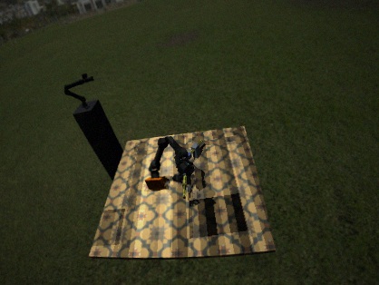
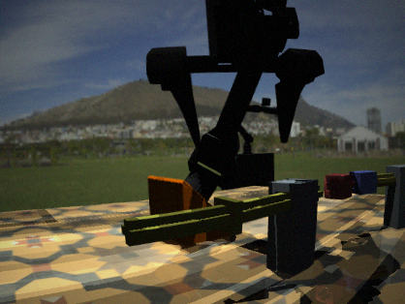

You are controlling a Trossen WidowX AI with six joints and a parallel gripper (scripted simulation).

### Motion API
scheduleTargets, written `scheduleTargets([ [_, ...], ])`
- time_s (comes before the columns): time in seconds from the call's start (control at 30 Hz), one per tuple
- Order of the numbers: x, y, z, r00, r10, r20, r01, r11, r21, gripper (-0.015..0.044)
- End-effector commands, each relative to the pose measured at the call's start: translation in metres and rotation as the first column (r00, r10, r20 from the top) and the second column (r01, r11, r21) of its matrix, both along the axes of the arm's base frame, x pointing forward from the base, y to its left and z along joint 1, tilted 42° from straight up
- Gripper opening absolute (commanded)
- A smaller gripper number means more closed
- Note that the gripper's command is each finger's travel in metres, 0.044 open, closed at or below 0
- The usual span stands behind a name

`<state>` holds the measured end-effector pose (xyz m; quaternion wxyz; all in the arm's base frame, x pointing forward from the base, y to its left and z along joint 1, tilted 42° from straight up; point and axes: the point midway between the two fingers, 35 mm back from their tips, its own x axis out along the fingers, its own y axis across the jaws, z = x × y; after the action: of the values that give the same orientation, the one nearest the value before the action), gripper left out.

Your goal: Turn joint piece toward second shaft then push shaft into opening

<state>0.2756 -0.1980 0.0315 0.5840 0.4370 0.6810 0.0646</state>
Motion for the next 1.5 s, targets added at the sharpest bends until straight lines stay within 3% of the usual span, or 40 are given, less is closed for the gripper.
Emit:
scheduleTargets([
  [0.0,-0.003,-0.019,-0.018,0.990,0.106,0.094,-0.104,0.994,-0.027,0.0440],
  [0.37,-0.015,-0.055,-0.058,0.871,0.382,0.308,-0.362,0.924,-0.123,0.0440],
  [0.67,-0.016,-0.057,-0.061,0.863,0.395,0.316,-0.373,0.919,-0.128,0.0440],
  [1.1,-0.014,-0.046,-0.076,0.994,0.098,0.056,-0.095,0.995,-0.041,0.0440],
  [1.47,-0.012,-0.036,-0.088,0.965,-0.177,-0.195,0.173,0.984,-0.036,0.0440],
])
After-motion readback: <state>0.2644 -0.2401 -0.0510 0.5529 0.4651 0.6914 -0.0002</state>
